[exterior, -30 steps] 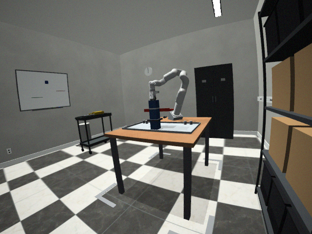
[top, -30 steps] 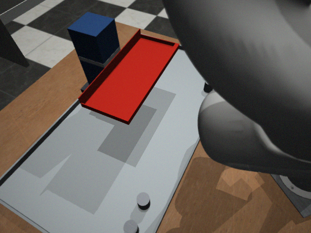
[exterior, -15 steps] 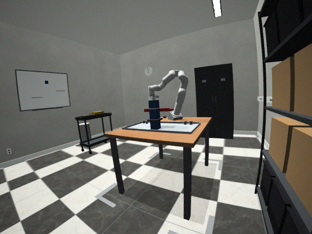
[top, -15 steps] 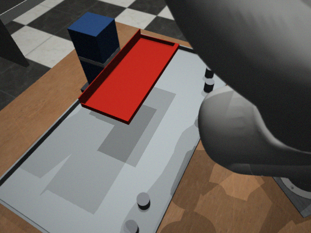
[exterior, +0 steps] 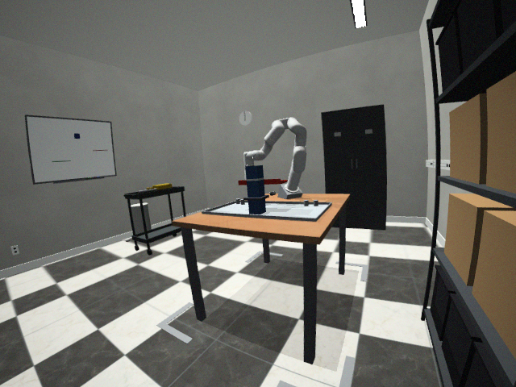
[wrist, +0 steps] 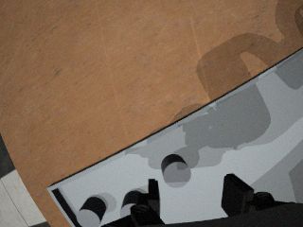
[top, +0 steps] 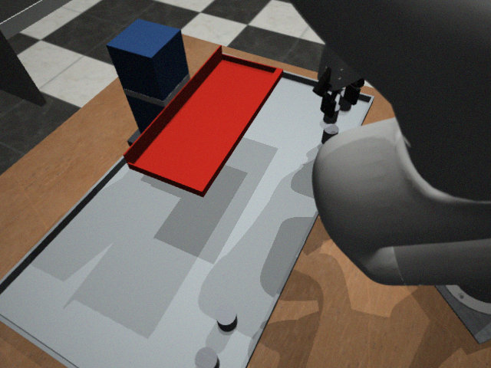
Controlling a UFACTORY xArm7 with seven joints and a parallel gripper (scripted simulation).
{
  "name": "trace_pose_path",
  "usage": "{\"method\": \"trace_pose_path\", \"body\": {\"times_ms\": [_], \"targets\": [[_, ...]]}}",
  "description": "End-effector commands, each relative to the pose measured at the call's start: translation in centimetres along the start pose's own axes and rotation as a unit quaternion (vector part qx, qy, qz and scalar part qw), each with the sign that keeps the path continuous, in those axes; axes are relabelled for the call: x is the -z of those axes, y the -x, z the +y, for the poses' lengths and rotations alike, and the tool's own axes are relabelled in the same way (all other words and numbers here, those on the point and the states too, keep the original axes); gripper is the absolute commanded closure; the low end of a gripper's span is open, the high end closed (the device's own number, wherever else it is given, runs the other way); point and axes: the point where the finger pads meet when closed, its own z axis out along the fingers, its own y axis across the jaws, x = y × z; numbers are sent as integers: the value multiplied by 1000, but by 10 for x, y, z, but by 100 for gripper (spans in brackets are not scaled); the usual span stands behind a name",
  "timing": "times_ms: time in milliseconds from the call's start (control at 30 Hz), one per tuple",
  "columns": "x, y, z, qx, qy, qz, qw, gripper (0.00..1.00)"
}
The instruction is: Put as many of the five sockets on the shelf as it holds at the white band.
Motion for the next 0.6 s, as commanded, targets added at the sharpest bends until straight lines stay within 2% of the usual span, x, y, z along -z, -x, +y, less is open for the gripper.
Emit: {"method": "trace_pose_path", "body": {"times_ms": [0, 333, 567], "targets": [[-4, 5, -2, 0, -2, -3, 1000, 39], [-5, 5, -2, 0, -2, -3, 1000, 39], [-13, 6, -2, 0, -2, -3, 1000, 39]]}}
